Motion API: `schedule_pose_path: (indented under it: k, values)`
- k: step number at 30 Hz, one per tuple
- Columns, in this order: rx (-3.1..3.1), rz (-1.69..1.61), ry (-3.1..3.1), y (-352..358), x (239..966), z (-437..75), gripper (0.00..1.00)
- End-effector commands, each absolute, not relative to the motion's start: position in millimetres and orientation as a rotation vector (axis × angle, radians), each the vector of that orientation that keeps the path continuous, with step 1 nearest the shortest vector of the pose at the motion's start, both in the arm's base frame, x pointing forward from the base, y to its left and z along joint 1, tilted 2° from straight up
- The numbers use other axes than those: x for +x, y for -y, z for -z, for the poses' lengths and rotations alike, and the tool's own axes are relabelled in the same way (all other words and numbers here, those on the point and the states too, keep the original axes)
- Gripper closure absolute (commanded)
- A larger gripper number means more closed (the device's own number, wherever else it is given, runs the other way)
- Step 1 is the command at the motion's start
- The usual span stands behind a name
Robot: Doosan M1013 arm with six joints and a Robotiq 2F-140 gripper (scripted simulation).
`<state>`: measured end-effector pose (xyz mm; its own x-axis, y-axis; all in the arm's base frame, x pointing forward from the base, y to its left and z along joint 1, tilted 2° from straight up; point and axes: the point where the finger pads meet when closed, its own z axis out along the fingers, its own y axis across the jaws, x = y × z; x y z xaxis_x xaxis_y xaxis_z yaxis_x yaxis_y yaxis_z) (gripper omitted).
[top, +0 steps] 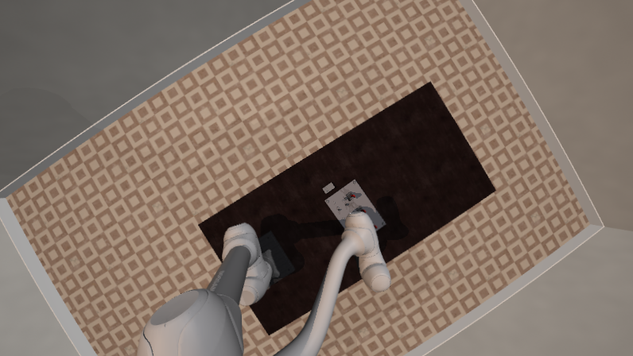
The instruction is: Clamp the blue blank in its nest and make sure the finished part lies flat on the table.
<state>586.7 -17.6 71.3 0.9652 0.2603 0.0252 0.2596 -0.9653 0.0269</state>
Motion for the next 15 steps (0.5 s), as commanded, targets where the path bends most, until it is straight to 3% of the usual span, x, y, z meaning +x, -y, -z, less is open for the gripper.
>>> schedule_pose_path:
  k: [1, 15]
  values:
    - [3.091, -0.044, -0.409, 17.4, 586.4, -81.1, 1.00]
    - [3.091, -0.044, -0.409, 17.4, 586.3, -83.5, 1.00]
